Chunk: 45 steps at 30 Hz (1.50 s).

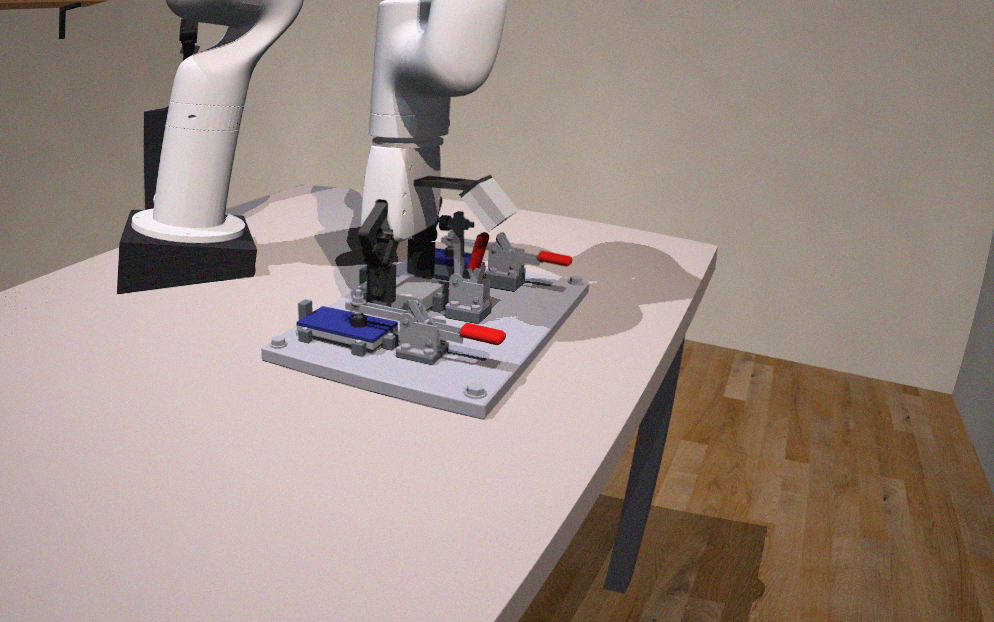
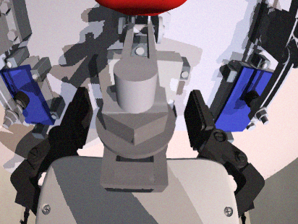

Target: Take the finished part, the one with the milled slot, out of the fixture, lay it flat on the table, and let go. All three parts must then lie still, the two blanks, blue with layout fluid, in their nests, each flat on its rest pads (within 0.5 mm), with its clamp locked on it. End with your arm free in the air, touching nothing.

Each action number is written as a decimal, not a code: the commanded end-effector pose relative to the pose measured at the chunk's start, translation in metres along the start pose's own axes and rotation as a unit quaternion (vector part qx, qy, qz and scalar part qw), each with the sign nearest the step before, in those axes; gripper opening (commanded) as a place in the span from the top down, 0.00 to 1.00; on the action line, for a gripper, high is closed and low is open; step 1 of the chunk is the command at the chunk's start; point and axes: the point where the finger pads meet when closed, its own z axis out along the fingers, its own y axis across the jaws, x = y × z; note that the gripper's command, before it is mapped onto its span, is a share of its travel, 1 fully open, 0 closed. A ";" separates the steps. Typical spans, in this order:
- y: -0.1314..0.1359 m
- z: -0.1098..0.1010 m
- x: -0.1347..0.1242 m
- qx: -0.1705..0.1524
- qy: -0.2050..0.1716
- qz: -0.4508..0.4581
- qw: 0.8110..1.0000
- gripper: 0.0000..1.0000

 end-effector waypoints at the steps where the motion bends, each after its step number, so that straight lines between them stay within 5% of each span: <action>1: 0.000 0.000 0.001 -0.002 0.004 0.000 1.000 0.00; 27: 0.000 0.000 0.001 -0.002 0.004 0.000 1.000 0.00; 28: 0.000 0.000 0.001 -0.002 0.004 0.000 1.000 1.00; 45: 0.000 0.000 0.001 -0.002 0.004 0.000 1.000 1.00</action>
